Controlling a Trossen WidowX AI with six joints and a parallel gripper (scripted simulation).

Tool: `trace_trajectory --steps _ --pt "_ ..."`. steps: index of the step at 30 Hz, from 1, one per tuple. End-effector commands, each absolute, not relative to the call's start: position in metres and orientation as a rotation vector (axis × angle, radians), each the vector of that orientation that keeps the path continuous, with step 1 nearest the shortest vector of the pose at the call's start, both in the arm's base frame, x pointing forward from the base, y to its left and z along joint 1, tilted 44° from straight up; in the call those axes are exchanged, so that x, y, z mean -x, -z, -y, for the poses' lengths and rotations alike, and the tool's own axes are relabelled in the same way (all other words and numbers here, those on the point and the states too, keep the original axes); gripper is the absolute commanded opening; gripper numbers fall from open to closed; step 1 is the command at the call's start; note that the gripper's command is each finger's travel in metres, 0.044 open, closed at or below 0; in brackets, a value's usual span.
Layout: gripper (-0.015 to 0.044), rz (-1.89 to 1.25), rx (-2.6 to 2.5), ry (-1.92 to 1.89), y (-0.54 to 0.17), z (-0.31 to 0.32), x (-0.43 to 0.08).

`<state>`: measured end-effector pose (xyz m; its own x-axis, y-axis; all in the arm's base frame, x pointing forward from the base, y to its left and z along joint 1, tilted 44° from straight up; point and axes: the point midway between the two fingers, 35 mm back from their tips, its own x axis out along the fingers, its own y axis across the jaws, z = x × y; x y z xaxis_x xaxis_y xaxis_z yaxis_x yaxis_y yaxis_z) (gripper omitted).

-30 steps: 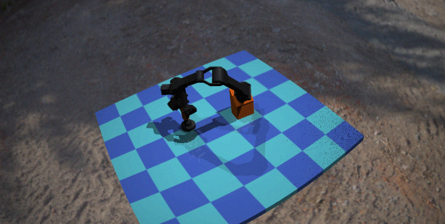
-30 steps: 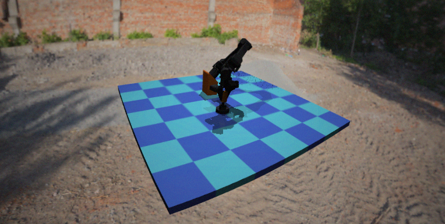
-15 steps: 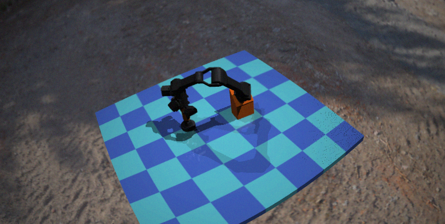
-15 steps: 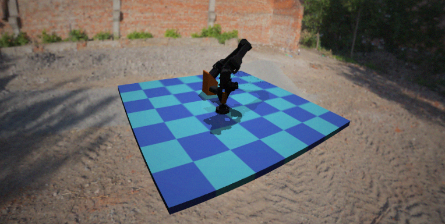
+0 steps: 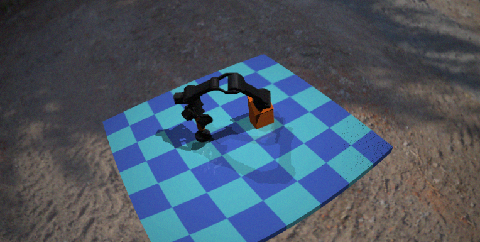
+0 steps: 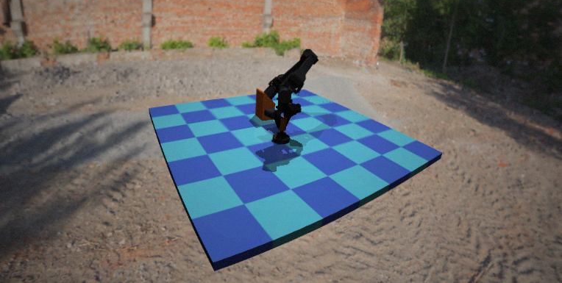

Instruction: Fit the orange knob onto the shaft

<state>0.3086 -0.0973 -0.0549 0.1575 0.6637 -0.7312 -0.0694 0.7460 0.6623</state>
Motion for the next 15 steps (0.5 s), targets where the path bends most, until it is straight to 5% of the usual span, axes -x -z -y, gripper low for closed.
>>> trace_trajectory --steps 1,15 --pt "0.0000 -1.315 -0.553 -0.565 0.0517 0.0989 -0.3094" --pt "0.0000 -1.238 -0.381 -0.693 0.0531 0.0981 -0.3093"
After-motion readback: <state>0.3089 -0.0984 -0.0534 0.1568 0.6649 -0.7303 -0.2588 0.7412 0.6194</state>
